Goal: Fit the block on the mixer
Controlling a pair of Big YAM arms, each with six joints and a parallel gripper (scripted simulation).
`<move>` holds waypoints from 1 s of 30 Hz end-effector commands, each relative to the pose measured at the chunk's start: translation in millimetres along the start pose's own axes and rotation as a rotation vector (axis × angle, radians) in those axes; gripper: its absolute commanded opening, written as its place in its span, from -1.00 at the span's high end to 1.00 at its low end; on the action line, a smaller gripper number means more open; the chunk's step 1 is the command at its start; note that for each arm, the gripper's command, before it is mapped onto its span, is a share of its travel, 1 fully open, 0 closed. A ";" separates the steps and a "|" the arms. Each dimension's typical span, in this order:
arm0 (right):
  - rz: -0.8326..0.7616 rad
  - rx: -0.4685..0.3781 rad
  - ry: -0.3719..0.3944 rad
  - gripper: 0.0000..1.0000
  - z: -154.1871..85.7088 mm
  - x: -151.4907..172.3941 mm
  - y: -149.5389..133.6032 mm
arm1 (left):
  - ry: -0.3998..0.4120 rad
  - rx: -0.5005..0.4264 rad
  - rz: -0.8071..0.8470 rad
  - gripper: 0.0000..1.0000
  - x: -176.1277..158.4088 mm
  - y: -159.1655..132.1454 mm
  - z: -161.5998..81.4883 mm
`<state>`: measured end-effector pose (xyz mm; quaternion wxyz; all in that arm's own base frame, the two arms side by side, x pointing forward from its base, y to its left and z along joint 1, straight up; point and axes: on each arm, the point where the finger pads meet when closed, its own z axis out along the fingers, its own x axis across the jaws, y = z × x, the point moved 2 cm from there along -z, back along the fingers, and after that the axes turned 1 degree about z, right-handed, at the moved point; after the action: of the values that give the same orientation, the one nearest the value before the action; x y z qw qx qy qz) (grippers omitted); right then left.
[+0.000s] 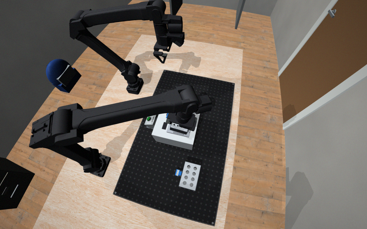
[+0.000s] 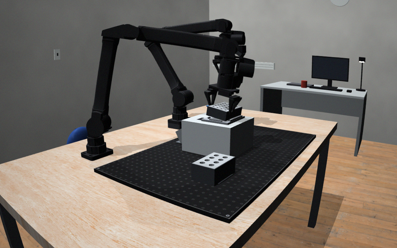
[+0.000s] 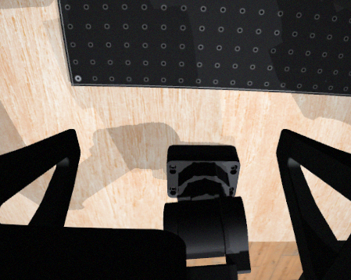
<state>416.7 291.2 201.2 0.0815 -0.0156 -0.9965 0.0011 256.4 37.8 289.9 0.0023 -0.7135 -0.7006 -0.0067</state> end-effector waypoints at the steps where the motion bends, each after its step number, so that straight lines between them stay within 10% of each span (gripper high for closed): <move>1: -0.010 -0.064 -0.074 1.00 -39.3 0.5 8.6 | 0.002 -0.011 0.002 -1.00 0.9 1.1 -7.3; 30: -0.016 -0.072 -0.085 1.00 -51.1 -2.0 12.7 | 0.002 -0.012 0.000 -1.00 1.2 1.6 -6.6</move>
<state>414.4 290.2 202.5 0.0818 -0.0151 -0.9965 0.0015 256.4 37.8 289.9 0.0023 -0.7135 -0.7006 -0.0067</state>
